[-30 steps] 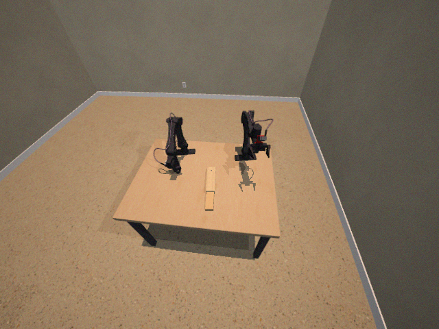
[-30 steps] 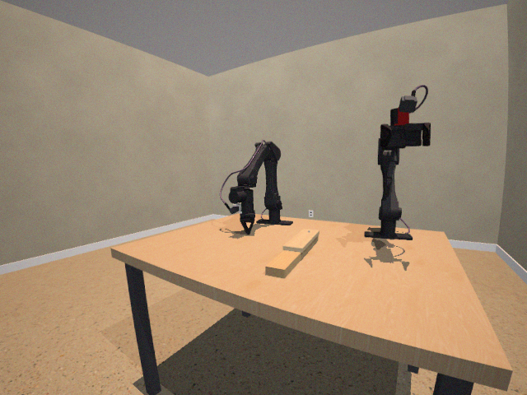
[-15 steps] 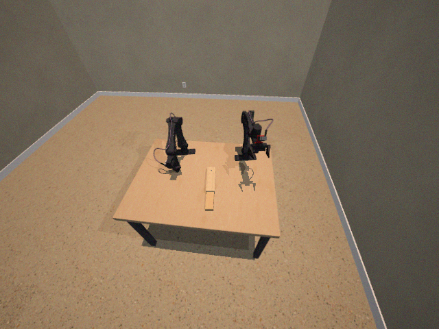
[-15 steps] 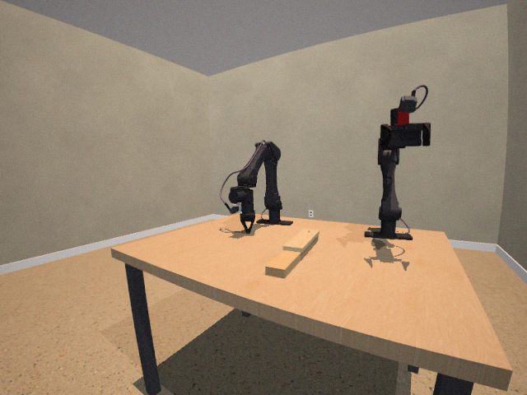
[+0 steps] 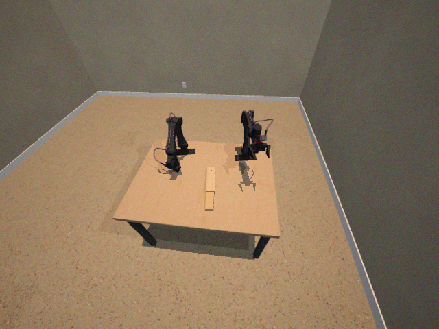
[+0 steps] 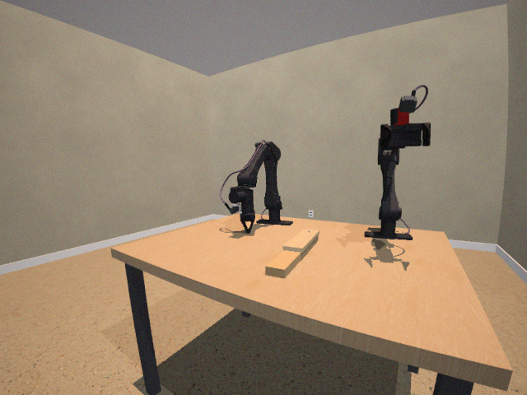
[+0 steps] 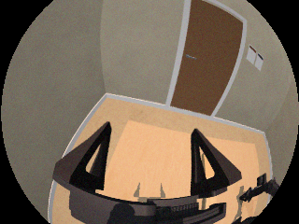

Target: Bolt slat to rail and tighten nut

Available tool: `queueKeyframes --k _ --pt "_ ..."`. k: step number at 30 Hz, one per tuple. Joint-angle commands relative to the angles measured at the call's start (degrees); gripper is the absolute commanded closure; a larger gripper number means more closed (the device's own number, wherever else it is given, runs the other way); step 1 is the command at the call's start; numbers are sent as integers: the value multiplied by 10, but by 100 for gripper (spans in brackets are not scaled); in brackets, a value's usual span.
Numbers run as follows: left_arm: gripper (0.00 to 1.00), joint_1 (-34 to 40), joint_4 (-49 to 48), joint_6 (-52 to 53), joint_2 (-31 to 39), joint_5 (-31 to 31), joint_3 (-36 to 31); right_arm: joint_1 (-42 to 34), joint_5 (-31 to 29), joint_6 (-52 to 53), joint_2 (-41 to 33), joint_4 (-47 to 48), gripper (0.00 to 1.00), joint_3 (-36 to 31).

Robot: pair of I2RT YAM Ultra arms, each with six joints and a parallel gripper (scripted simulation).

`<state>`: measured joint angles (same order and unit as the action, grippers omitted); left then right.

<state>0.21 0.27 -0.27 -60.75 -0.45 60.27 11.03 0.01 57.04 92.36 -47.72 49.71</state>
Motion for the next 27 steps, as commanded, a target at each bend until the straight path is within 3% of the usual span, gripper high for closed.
queueKeyframes --k 1,27 --pt "0 -2 -6 3 9 4 0 0 0 0 -3 -1 88 3" --pt "0 -2 -6 3 9 4 0 0 0 1 -22 -49 88 35"
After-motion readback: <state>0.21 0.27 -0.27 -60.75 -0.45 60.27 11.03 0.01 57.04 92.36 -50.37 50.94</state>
